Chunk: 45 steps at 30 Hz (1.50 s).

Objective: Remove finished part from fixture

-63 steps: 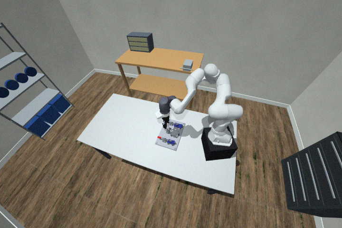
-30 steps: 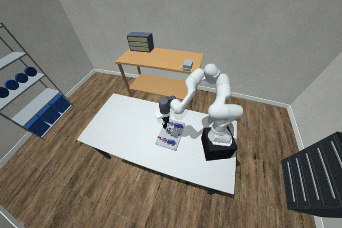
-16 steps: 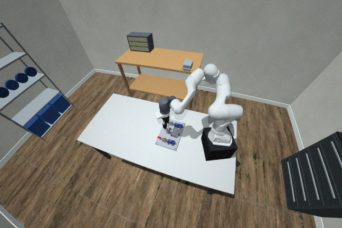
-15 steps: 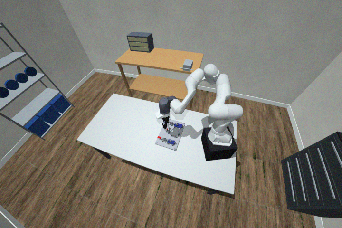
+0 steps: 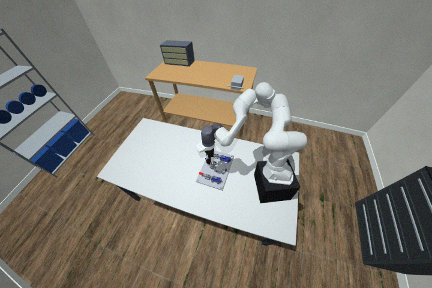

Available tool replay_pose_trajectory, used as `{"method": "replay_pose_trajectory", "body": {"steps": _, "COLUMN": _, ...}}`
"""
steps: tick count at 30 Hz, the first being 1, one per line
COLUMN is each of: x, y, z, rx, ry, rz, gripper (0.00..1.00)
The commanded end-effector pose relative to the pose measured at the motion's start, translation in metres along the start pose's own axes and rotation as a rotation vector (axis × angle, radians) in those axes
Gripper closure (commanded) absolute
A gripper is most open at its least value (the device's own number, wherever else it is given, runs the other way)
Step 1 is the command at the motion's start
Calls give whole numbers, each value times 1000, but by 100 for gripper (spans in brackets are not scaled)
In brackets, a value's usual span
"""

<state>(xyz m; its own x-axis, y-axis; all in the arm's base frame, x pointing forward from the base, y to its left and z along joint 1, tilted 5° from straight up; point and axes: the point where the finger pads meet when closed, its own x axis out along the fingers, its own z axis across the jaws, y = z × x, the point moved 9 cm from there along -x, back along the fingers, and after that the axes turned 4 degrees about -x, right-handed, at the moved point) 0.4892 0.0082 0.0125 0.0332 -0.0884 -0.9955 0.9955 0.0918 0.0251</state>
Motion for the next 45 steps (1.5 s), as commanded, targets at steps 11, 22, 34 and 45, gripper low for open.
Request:
{"method": "replay_pose_trajectory", "body": {"steps": 11, "x": 3, "y": 1, "z": 0, "rx": 8, "ry": 1, "rz": 5, "gripper": 72}}
{"method": "replay_pose_trajectory", "body": {"steps": 22, "x": 3, "y": 1, "z": 0, "rx": 8, "ry": 1, "rz": 5, "gripper": 72}}
{"method": "replay_pose_trajectory", "body": {"steps": 34, "x": 3, "y": 1, "z": 0, "rx": 8, "ry": 1, "rz": 5, "gripper": 72}}
{"method": "replay_pose_trajectory", "body": {"steps": 45, "x": 3, "y": 1, "z": 0, "rx": 8, "ry": 1, "rz": 5, "gripper": 100}}
